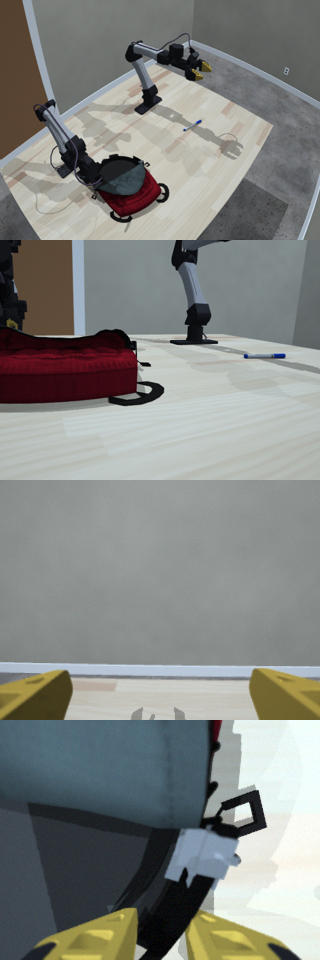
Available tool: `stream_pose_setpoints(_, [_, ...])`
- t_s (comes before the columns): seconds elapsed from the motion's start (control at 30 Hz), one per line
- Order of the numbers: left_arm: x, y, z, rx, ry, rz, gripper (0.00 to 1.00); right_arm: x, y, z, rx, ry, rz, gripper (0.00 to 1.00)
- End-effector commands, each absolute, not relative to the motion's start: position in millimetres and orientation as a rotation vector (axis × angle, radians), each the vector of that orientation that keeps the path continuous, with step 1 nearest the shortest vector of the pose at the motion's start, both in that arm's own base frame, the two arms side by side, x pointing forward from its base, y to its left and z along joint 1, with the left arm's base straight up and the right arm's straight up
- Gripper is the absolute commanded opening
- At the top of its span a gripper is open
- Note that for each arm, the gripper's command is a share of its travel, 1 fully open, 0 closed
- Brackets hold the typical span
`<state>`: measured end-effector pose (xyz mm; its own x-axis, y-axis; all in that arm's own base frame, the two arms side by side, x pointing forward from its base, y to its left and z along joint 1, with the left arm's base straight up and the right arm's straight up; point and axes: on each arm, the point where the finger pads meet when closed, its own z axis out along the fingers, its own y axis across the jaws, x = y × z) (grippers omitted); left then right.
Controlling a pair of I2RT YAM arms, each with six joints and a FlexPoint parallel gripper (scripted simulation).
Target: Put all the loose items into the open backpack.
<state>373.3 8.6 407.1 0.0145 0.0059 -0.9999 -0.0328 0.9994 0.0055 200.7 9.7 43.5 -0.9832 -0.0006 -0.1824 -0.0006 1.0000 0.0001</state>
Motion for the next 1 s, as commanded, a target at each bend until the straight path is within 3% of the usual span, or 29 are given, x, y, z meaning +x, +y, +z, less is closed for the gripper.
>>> stream_pose_setpoints(0.0, [371.8, 8.4, 412.8, -0.021, 1.541, 0.029, 0.9, 206.3, 10.7, 44.4, -0.003, 2.941, 0.002, 0.26])
stream_pose_setpoints(0.97, [371.8, 8.4, 412.8, -0.021, 1.541, 0.029, 0.9, 206.6, 10.6, 44.5, 0.018, 2.94, 0.004, 0.14])
